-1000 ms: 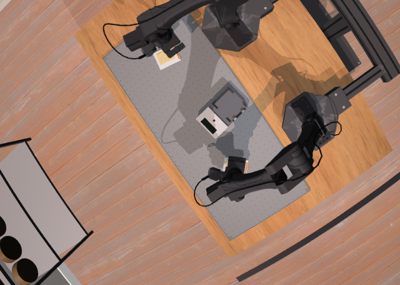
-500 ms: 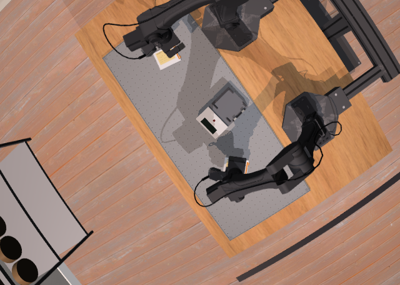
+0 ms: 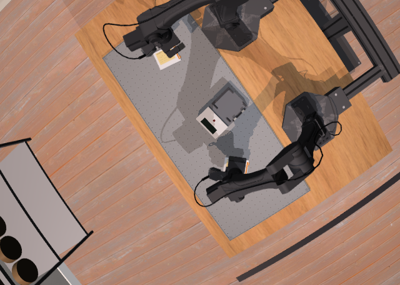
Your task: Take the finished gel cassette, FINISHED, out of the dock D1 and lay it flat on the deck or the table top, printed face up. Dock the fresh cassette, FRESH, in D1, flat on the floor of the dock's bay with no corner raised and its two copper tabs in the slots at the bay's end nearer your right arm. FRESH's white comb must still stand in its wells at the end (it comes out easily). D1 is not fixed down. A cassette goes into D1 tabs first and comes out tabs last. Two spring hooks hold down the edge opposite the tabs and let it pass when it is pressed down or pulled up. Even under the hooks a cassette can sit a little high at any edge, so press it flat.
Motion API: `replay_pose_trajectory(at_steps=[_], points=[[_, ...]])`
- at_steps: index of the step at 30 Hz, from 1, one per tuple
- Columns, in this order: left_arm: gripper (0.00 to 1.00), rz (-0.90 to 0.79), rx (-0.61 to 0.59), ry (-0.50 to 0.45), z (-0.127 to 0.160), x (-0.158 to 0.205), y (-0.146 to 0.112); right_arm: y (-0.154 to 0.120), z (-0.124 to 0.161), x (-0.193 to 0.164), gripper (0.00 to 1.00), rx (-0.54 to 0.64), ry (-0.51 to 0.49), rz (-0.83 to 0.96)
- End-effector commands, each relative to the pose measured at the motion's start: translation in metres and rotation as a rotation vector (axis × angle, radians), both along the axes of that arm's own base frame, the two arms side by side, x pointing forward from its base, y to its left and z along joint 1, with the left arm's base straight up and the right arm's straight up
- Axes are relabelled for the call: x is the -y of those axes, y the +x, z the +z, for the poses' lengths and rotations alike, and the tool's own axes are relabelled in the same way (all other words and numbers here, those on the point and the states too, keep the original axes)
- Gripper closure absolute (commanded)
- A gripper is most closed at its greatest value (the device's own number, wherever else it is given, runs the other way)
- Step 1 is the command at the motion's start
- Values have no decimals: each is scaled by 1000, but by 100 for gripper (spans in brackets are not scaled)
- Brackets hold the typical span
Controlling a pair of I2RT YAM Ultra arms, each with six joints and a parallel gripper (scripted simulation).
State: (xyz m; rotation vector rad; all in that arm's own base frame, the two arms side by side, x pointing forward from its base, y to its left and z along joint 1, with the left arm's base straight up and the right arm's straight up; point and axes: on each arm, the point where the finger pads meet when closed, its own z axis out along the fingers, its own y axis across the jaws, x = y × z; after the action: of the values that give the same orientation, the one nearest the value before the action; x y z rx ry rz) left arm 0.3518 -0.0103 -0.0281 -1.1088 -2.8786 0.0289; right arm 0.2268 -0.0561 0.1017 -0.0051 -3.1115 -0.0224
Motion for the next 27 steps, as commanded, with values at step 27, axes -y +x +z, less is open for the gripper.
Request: replay_pose_trajectory(at_steps=[27], points=[[100, -6, 119, -6, 37, 2, 28, 6, 11, 6, 0, 29, -14, -8]])
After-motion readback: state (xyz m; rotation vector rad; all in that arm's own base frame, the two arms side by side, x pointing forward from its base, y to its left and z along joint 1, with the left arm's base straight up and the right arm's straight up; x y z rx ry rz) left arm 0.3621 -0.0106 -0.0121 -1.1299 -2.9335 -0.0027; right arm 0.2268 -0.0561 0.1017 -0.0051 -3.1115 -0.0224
